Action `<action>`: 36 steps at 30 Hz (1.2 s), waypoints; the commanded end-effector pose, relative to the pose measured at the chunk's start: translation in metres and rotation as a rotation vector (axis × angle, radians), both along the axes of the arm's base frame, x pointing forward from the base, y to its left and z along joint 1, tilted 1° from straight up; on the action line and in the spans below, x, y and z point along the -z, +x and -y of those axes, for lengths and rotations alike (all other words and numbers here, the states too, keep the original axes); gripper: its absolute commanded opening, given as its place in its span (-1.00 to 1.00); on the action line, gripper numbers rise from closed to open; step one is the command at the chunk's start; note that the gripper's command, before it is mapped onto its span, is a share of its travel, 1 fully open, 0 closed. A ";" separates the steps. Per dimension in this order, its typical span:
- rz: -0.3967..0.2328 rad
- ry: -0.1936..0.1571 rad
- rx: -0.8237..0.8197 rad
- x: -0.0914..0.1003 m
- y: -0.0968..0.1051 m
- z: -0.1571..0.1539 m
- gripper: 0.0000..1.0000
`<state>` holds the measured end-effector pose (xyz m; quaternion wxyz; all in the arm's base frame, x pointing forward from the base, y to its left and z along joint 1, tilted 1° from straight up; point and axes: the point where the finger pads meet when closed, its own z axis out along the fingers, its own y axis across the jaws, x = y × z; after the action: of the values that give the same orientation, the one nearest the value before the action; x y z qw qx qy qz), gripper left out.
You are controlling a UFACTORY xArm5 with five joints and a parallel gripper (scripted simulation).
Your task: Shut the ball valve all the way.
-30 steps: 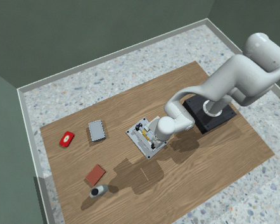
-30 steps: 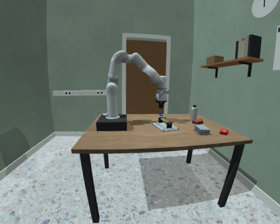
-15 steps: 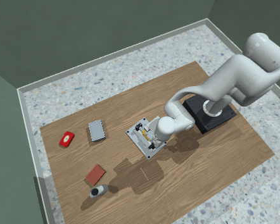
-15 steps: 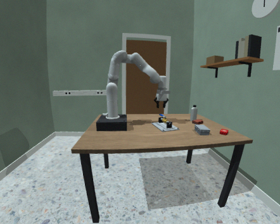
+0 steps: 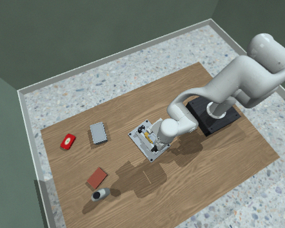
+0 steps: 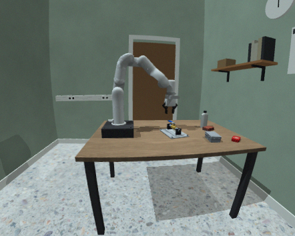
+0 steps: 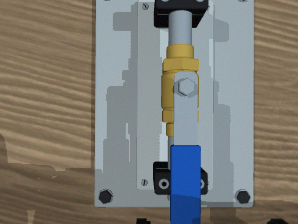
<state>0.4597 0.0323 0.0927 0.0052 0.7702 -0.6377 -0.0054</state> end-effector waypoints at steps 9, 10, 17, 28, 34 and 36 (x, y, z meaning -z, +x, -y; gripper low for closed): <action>0.004 0.000 0.000 -0.001 0.001 0.000 0.38; 0.004 0.000 0.000 0.000 0.001 0.000 0.38; 0.004 0.000 0.000 0.003 0.001 0.000 0.38; 0.004 0.000 0.000 0.017 0.001 0.000 0.38; 0.004 0.000 0.000 0.023 0.001 0.000 0.38; 0.004 0.000 0.000 0.027 0.001 0.000 0.38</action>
<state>0.4598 0.0321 0.0689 0.0049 0.7702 -0.6377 -0.0051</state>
